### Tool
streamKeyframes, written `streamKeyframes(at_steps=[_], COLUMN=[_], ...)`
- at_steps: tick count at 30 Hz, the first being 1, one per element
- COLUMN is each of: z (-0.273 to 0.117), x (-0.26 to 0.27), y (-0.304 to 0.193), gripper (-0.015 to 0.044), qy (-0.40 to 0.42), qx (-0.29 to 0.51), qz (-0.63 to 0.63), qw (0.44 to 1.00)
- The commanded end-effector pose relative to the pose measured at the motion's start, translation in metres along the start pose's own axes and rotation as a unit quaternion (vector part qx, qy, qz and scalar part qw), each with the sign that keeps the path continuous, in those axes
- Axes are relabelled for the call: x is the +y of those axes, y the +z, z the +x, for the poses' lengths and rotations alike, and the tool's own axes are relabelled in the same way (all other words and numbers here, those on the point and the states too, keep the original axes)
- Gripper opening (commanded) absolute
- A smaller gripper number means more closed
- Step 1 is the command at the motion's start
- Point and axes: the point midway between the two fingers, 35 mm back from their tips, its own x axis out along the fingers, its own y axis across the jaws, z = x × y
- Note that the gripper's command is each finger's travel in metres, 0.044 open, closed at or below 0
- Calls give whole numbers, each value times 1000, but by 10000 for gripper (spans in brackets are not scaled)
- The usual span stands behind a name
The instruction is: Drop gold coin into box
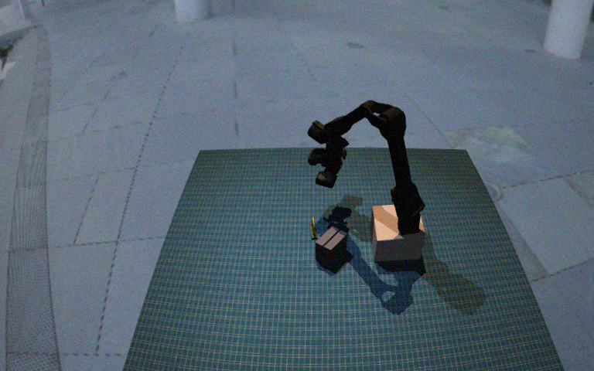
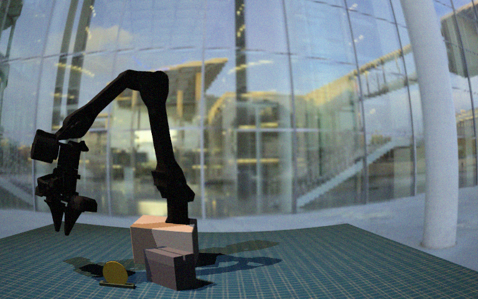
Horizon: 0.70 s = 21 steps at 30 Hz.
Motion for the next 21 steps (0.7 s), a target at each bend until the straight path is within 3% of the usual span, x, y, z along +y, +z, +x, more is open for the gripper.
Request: streamKeyframes(at_steps=[1, 8, 15, 21], z=[-24, -35, -49, -50], x=[64, 111, 157, 161], y=[22, 21, 15, 15], gripper=[161, 161, 161, 161], qy=[34, 60, 85, 87], qx=[-6, -8, -19, -21], qz=[-400, -630, -823, -840], qw=[916, 774, 561, 536])
